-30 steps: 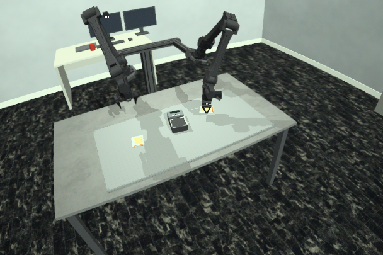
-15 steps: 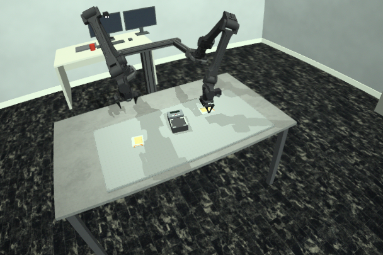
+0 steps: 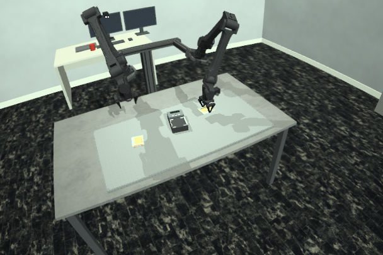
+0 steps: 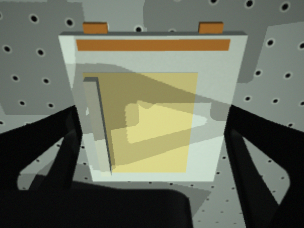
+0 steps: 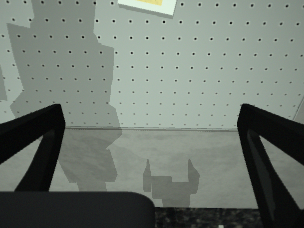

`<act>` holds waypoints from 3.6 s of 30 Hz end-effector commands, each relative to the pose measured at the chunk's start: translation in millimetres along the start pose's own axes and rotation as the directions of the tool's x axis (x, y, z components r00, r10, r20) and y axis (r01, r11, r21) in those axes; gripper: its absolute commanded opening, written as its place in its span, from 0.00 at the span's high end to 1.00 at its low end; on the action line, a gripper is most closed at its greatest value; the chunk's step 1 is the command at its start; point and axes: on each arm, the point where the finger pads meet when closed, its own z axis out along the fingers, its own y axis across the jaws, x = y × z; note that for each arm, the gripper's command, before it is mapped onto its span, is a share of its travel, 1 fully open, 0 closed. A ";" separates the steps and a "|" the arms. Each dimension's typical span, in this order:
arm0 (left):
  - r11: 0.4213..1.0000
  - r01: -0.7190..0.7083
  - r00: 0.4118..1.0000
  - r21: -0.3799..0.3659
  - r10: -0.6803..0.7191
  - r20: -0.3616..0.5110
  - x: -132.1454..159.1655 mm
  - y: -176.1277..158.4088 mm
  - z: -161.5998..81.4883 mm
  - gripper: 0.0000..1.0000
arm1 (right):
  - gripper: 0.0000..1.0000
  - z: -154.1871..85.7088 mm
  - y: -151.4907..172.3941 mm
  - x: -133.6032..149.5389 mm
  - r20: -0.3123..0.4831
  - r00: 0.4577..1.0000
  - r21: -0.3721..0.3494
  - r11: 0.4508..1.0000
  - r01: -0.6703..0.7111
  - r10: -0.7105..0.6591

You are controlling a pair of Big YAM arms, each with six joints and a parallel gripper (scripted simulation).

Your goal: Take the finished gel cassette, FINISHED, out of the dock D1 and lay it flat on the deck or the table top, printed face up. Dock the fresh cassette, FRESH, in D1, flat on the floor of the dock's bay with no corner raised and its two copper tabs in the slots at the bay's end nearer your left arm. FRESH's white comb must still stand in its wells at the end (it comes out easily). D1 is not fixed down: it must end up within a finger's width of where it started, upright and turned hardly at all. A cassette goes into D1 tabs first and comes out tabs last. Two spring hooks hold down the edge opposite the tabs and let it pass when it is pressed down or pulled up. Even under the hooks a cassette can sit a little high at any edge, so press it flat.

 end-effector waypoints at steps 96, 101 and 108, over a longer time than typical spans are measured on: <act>1.000 0.004 1.000 0.005 -0.004 -0.003 -0.5 -1.4 42.0 1.00 | 0.00 -8.6 1.3 -15.3 0.025 1.000 0.003 1.000 0.000 -0.001; 1.000 0.004 1.000 0.005 -0.004 -0.003 -0.5 -1.4 42.0 1.00 | 0.00 -8.6 1.3 -15.3 0.025 1.000 0.003 1.000 0.000 -0.001; 1.000 0.003 1.000 0.005 -0.003 -0.003 -0.5 -1.4 43.4 1.00 | 0.00 -8.6 1.3 -15.3 0.025 1.000 0.003 1.000 0.000 -0.001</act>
